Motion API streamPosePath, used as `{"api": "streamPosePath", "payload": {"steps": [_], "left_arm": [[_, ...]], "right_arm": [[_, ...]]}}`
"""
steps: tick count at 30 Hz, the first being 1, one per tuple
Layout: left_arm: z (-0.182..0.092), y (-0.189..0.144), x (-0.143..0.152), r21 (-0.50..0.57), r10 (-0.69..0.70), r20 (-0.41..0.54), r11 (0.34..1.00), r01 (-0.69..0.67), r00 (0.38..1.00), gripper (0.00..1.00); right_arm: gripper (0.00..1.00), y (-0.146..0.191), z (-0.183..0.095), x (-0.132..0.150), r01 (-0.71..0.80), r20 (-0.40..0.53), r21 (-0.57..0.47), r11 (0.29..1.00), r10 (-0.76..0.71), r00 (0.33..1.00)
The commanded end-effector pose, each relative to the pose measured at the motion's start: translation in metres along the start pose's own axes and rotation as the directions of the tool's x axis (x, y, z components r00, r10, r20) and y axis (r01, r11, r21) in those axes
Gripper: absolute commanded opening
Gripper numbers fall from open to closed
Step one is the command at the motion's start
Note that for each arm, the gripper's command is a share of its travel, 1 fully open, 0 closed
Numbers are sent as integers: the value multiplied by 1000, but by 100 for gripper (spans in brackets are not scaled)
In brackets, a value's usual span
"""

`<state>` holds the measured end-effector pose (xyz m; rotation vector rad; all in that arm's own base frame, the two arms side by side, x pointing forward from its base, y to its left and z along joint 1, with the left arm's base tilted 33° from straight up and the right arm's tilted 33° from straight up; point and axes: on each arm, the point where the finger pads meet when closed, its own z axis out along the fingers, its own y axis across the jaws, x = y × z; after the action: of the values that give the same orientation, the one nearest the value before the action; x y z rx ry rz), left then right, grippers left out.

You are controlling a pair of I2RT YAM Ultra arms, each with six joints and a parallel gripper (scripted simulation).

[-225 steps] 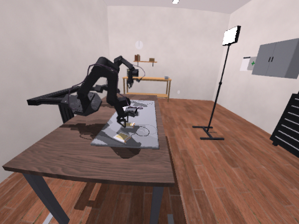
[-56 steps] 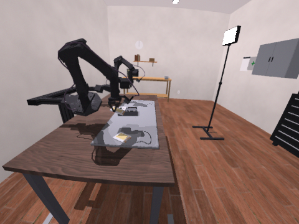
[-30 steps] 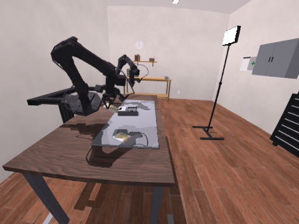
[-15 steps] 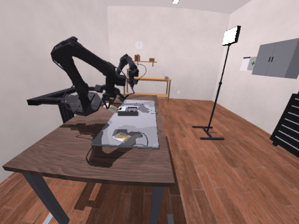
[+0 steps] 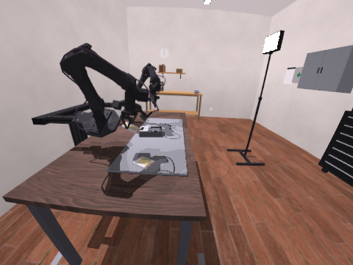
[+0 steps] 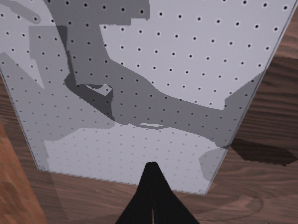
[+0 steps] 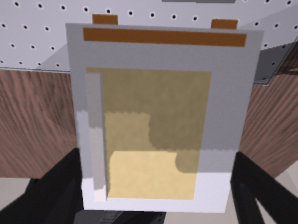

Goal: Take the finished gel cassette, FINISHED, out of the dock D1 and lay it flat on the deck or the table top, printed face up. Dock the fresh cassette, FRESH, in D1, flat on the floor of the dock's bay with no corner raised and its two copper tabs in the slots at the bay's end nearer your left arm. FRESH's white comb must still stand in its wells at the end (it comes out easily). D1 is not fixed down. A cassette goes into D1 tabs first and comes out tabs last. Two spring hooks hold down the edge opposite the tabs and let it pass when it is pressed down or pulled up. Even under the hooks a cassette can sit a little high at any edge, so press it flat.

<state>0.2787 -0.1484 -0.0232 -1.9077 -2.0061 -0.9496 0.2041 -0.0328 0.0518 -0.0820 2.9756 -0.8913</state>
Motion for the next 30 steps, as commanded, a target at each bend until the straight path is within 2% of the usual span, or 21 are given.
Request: {"api": "streamPosePath", "payload": {"steps": [1, 3, 8, 18, 20, 30], "left_arm": [[-4, 5, -24, -55, 154, 15, 987, -153, 988, 0], [-4, 5, -24, -55, 154, 15, 987, -153, 988, 0], [-2, -3, -48, -83, 313, -4, 946, -312, 950, 0], [4, -24, -92, -124, 598, -62, 790, -601, 799, 0], [4, -24, -92, -124, 598, -62, 790, -601, 799, 0], [13, -51, -133, -138, 813, -144, 548, -825, 564, 0]], "right_arm": [[0, -1, -16, -13, -26, 57, -22, 999, 27, 998], [0, -1, -16, -13, -26, 57, -22, 999, 27, 998], [0, -1, -16, -13, -26, 57, -22, 999, 27, 998], [0, -1, -16, -13, -26, 57, -22, 999, 27, 998], [0, -1, -16, -13, -26, 57, -22, 999, 27, 998], [0, -1, -16, -13, -26, 57, -22, 999, 27, 998]]}}
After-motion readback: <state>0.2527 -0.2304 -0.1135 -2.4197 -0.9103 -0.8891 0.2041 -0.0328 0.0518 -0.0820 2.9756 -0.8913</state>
